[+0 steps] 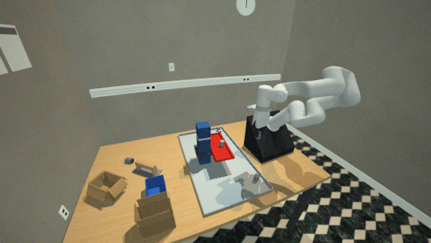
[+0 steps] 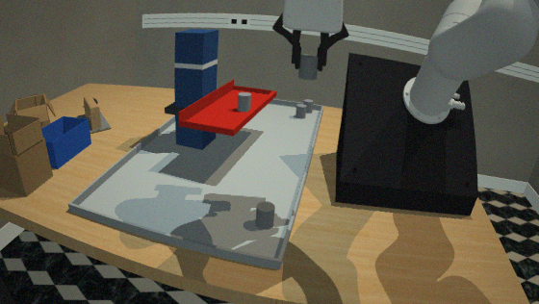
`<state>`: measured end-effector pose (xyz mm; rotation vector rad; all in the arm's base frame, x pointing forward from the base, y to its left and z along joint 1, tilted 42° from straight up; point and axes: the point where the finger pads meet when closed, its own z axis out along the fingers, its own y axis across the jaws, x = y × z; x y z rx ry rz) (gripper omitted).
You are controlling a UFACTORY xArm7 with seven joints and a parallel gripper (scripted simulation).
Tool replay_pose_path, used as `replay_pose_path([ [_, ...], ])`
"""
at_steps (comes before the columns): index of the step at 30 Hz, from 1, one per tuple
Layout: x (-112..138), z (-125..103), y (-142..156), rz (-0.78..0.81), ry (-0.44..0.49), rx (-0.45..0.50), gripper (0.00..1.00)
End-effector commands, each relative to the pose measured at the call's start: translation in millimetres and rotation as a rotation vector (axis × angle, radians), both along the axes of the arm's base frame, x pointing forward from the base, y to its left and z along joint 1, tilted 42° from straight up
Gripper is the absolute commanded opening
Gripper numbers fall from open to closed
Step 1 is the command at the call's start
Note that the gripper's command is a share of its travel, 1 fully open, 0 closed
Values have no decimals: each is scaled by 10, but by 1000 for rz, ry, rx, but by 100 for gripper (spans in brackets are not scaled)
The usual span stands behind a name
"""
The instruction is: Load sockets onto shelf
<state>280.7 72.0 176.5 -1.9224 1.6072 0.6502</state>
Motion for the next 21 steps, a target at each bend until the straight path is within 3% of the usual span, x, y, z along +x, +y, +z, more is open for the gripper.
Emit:
replay_pose_path([
  [1,-234,292,267,-10,-5,-8,0],
  [4,-357,371,393,-9,-3,-11,0],
  [21,-357,365,403,-9,-3,-11,0],
])
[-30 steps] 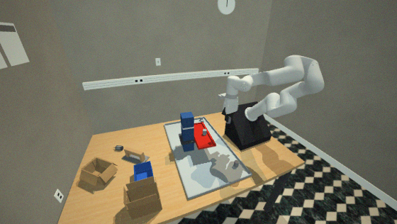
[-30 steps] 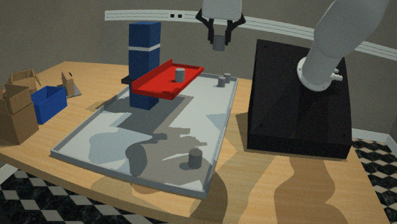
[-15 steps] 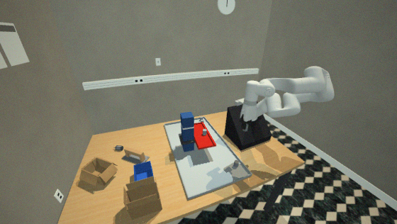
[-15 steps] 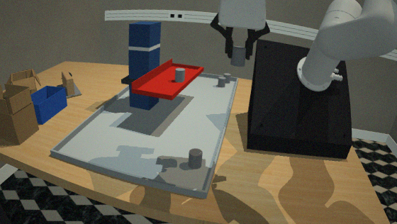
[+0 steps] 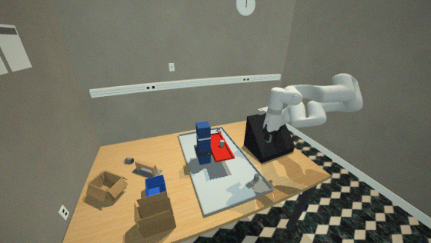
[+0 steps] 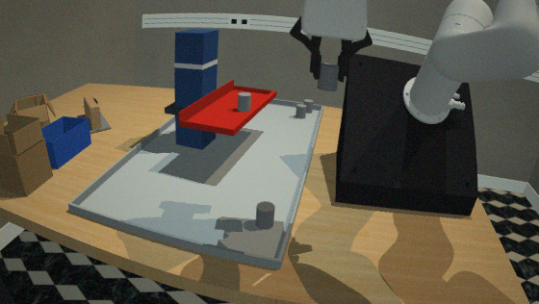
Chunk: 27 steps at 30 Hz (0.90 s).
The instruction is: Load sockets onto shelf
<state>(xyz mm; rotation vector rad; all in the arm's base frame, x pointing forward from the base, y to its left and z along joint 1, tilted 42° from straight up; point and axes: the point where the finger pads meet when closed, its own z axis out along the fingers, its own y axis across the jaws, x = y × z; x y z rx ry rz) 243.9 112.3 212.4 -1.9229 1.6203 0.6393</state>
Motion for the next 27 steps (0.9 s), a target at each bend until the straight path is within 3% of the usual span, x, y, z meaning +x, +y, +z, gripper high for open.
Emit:
replay_pose_path([
  [1,13,1,3,-1,-3,0,0],
  [20,126,-244,207,-1,-3,0,0],
  [27,230,-468,392,-1,-3,0,0],
])
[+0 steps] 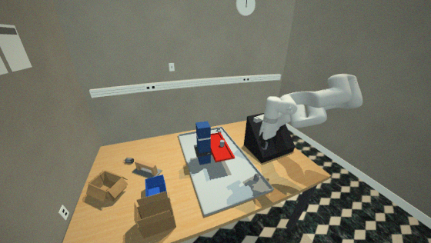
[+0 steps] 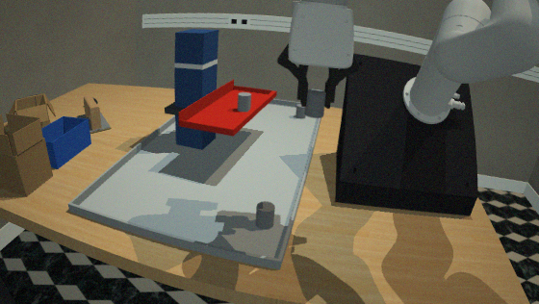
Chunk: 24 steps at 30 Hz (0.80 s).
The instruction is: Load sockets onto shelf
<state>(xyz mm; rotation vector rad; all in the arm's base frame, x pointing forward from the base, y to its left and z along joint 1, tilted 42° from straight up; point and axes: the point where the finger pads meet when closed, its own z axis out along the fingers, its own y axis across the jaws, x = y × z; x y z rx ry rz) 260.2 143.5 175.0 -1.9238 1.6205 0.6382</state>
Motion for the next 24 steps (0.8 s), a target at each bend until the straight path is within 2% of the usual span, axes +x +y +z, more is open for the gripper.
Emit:
replay_pose_path([
  [1,84,-130,110,-2,-3,1,0],
  [8,204,-390,326,-2,-3,1,0],
  [10,204,-390,326,-2,-3,1,0],
  [24,403,-821,683,-2,-3,1,0],
])
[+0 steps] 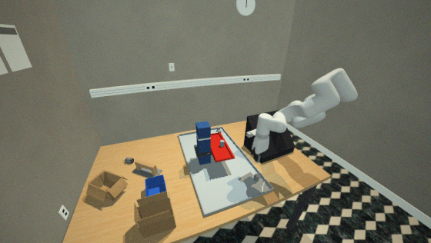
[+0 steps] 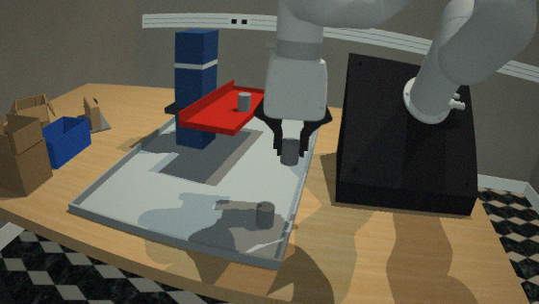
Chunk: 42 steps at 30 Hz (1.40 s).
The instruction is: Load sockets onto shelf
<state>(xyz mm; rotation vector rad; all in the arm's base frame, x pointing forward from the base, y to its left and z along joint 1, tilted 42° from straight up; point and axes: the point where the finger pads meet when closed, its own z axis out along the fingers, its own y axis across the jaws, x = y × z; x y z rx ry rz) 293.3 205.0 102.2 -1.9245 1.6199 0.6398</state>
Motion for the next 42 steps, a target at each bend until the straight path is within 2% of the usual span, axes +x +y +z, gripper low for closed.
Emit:
replay_pose_path([
  [1,83,-116,88,-3,-3,1,0],
  [18,180,-327,263,-3,-3,1,0],
  [42,188,-352,284,-3,-3,1,0],
])
